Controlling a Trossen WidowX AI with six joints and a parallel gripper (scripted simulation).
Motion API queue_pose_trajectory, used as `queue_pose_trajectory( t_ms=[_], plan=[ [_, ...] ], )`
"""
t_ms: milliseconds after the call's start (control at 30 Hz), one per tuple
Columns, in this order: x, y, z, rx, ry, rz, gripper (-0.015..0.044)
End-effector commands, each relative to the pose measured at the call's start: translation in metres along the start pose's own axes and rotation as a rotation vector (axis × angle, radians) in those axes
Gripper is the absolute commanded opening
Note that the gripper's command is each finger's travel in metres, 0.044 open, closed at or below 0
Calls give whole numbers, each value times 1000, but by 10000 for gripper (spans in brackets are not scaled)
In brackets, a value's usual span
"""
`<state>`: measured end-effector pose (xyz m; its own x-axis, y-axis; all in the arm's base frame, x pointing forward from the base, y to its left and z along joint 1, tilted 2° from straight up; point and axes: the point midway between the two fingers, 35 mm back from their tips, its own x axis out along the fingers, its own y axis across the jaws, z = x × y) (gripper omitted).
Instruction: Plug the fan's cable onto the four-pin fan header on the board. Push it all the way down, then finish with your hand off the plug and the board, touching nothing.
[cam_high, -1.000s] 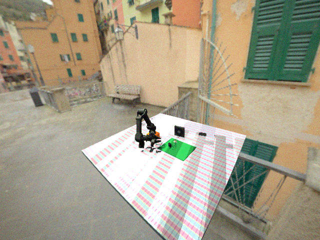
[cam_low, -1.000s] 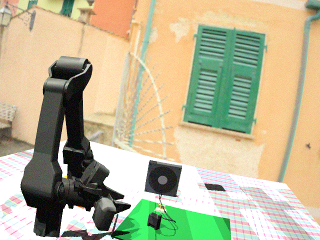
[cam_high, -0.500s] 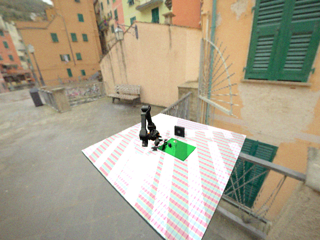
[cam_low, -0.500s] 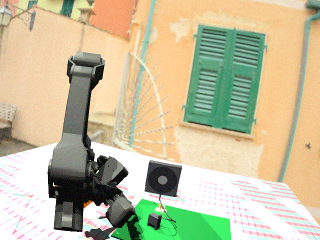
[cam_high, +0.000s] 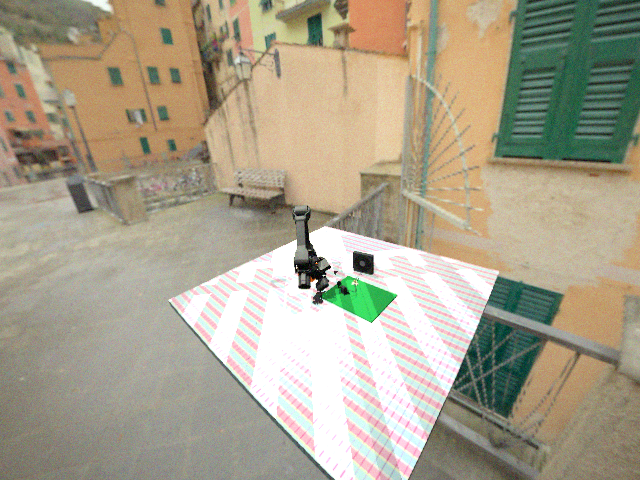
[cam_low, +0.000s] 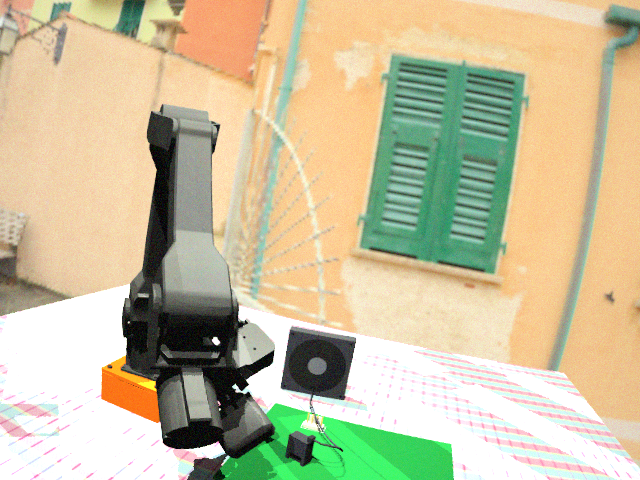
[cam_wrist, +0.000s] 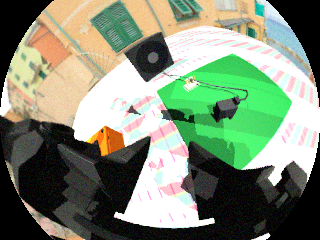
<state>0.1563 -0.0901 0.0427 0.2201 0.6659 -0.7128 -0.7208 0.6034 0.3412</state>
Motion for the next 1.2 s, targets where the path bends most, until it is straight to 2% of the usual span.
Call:
queue_pose_trajectory(
  t_ms=[0,333,667,1067,1167],
  plan=[
    [-2,-2,0,24,97,-14,205],
    [-8,-7,4,99,328,-90,205],
    [-19,-15,14,170,509,-251,205],
    [-38,-24,37,249,625,-526,205],
    [-33,-22,32,237,619,-469,205]
  ],
)
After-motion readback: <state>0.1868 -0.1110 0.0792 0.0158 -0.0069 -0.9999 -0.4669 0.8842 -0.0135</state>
